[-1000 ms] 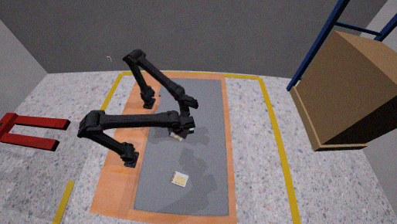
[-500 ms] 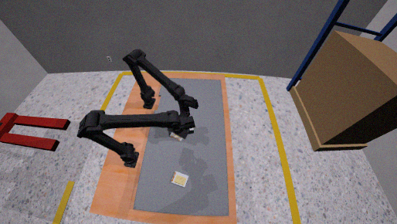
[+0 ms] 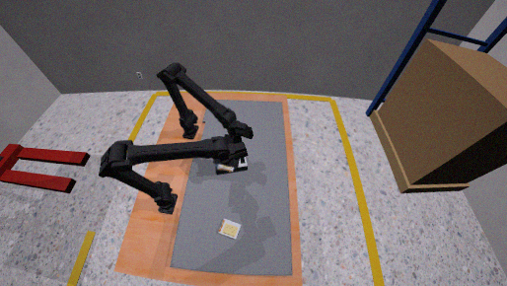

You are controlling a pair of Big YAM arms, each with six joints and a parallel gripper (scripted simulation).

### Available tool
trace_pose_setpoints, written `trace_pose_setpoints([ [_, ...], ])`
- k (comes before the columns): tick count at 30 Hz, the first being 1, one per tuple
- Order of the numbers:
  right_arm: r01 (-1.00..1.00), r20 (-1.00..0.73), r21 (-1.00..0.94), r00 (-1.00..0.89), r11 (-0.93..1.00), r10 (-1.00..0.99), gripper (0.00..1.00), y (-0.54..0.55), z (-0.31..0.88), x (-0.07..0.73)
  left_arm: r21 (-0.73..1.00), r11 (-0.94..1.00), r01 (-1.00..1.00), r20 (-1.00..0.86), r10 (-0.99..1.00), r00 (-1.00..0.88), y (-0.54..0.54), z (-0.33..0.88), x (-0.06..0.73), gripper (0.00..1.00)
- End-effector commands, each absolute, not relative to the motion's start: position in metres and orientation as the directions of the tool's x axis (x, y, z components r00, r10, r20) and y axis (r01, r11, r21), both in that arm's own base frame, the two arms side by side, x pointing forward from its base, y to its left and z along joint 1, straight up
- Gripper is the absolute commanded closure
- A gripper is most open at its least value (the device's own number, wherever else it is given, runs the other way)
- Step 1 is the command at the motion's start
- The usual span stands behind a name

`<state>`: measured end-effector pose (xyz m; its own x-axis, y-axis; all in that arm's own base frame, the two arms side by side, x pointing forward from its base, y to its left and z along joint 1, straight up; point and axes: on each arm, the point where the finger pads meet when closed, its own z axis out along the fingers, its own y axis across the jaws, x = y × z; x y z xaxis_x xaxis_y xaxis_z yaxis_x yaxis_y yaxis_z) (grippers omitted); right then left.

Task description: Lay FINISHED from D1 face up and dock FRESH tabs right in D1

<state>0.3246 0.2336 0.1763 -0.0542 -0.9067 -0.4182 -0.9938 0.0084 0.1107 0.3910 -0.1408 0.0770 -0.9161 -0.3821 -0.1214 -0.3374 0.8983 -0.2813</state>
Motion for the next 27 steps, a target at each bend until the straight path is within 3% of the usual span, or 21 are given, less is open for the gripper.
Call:
trace_pose_setpoints([
  [1,-0.989,-0.451,0.054,0.098,-0.136,-0.887,1.0,0.248,0.173,0.319,-0.181,0.911,-0.37,-0.013,-0.378,-0.926,-0.126,0.017,0.36,1.0],
  [10,-0.932,-0.503,-0.029,0.325,-0.36,-0.801,1.0,0.28,0.162,0.295,-0.181,0.911,-0.37,-0.013,-0.378,-0.926,-0.126,0.017,0.36,1.0],
  [27,-0.942,-0.503,-0.015,0.297,-0.335,-0.812,1.0,0.313,0.142,0.268,-0.181,0.911,-0.37,-0.013,-0.378,-0.926,-0.126,0.017,0.36,1.0],
])
